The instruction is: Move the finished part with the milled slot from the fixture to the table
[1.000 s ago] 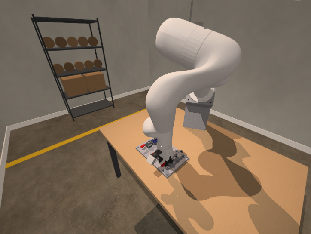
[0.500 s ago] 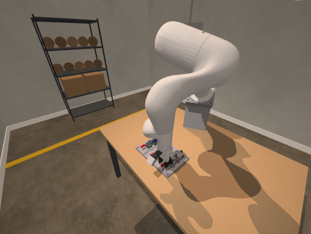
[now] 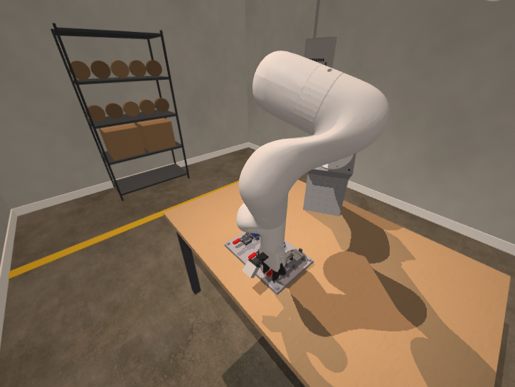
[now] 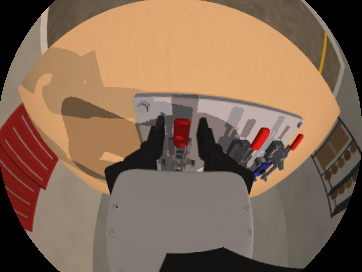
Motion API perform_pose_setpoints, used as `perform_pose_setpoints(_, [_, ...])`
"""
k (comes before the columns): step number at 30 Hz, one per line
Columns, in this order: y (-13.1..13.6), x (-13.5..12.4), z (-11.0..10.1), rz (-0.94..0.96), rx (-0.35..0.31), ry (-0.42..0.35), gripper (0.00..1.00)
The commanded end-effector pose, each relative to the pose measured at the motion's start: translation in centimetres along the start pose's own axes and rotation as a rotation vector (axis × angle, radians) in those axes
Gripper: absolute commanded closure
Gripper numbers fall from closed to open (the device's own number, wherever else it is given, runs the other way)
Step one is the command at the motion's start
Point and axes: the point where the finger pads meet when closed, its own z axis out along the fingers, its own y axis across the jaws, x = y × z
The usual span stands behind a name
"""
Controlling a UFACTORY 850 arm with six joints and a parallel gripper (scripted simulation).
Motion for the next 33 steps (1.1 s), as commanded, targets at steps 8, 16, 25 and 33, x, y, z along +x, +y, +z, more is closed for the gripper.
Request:
perform_pose_setpoints(8, [0.0,0.04,0.1,0.0,0.0,0.001,0.53])
perform_pose_setpoints(16, [0.0,0.04,0.08,0.0,0.0,0.001,1.0])
perform_pose_setpoints(25, [0.0,0.04,0.07,0.0,0.0,0.001,1.0])
perform_pose_setpoints(33, [0.0,0.04,0.07,0.0,0.0,0.001,1.0])
